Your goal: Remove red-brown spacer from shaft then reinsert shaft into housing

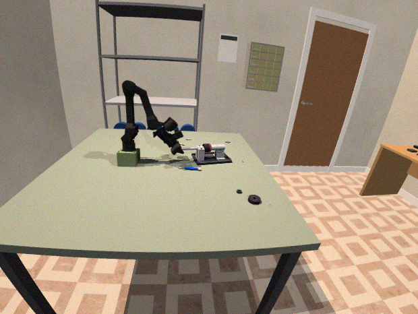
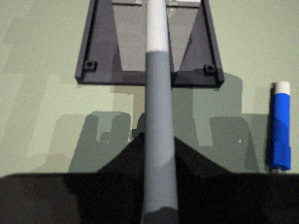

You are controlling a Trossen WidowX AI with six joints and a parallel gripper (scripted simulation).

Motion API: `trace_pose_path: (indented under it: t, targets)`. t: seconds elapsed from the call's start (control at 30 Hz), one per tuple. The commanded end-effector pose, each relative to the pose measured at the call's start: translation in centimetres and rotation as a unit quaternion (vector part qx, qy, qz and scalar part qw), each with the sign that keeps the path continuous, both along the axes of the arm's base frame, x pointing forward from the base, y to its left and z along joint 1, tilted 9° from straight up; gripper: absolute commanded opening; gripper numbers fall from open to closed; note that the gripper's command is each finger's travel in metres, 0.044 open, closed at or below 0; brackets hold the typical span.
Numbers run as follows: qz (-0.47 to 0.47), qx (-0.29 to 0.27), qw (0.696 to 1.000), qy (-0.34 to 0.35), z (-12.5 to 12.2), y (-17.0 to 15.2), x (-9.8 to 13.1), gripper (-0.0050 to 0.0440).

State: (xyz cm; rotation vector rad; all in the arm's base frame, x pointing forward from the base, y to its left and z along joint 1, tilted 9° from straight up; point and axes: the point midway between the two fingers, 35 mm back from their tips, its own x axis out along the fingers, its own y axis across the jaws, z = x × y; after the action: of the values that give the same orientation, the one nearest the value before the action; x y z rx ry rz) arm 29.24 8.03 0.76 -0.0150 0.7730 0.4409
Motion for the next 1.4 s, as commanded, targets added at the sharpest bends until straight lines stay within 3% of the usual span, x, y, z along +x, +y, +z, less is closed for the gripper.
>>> trace_pose_path:
  t: [0.0, 1.37]
  targets:
    - [0.001, 0.001, 1.000, -0.014, 0.76, -0.13, 0.25, -0.0050]
    - [0.000, 0.001, 1.000, -0.015, 0.78, -0.26, -0.01, -0.0050]
